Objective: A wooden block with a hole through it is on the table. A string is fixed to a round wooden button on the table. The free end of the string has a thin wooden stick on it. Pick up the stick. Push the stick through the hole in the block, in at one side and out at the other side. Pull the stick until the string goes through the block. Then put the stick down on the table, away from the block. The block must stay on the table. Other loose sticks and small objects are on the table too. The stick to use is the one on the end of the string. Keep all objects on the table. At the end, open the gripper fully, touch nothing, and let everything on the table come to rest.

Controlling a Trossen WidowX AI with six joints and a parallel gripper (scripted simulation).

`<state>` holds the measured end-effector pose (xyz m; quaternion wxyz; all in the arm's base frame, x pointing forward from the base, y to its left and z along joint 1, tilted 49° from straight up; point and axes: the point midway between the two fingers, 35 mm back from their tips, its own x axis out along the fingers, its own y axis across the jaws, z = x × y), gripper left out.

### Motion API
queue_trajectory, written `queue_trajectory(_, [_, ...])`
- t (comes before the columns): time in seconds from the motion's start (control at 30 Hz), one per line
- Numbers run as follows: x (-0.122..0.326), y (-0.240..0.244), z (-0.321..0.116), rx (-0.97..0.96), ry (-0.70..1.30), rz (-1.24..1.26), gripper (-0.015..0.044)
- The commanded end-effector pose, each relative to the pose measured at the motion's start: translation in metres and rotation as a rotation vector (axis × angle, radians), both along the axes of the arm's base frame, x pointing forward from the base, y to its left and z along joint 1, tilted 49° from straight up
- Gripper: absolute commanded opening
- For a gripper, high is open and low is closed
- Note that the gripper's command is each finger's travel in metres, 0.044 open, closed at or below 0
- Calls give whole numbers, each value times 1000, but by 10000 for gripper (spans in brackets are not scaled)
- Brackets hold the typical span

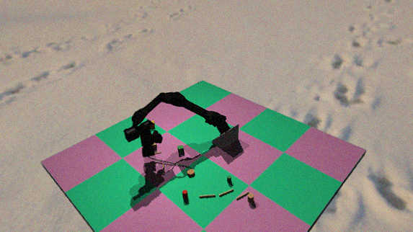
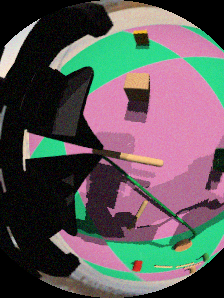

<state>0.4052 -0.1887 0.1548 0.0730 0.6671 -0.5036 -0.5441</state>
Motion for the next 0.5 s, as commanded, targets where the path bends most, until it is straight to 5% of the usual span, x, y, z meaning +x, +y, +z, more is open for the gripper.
queue_trajectory(0.0, [-4,-4,1,-6,0,1,0])
queue_trajectory(0.47, [-17,-15,-4,-7,2,0,0])
